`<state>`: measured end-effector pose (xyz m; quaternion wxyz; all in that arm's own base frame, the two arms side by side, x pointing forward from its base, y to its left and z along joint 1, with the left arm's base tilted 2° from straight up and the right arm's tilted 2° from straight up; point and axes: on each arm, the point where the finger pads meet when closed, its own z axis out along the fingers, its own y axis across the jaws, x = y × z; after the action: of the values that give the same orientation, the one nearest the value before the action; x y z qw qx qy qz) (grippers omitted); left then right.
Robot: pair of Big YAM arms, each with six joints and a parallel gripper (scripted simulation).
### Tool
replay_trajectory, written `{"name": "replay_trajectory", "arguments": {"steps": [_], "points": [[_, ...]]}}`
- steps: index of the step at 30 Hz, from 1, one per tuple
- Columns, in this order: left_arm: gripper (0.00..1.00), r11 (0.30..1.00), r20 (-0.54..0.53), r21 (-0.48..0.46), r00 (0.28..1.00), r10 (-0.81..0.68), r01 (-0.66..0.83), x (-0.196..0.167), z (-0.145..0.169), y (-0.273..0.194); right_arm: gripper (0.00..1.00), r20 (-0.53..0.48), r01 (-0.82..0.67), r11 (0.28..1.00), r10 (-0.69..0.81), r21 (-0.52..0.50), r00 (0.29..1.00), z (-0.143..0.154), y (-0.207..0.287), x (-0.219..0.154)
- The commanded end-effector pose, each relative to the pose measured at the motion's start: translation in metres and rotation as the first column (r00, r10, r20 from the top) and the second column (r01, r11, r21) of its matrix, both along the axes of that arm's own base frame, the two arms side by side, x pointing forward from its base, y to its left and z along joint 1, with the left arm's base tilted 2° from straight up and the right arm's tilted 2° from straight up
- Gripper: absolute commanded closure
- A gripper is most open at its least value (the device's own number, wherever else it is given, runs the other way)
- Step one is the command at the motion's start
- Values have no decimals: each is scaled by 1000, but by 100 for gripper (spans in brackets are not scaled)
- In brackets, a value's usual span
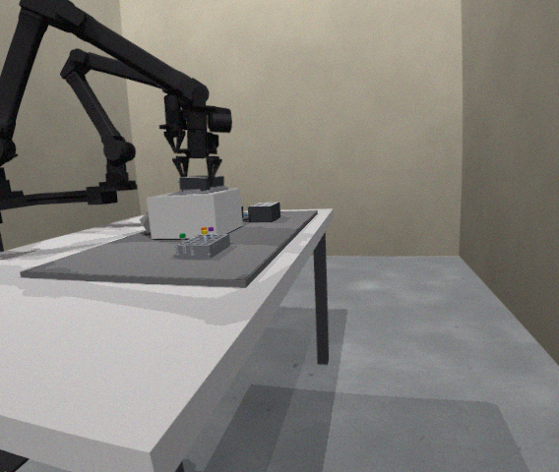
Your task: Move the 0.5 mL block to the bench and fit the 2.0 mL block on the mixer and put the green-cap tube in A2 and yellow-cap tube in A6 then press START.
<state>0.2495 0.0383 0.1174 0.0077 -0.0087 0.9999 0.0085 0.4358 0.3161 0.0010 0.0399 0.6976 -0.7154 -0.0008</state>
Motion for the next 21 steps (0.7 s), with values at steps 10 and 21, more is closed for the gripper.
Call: {"name": "replay_trajectory", "arguments": {"steps": [10, 21], "points": [[100, 1000, 64, 9, 998, -15, 14, 21, 19, 1, 100, 37, -2, 999, 0, 44, 999, 23, 17, 1], [100, 1000, 66, 10, 998, -15, 14, 22, 20, 1, 100, 9, -38, 999, 38, 24, 999, 19, 12, -13]]}}
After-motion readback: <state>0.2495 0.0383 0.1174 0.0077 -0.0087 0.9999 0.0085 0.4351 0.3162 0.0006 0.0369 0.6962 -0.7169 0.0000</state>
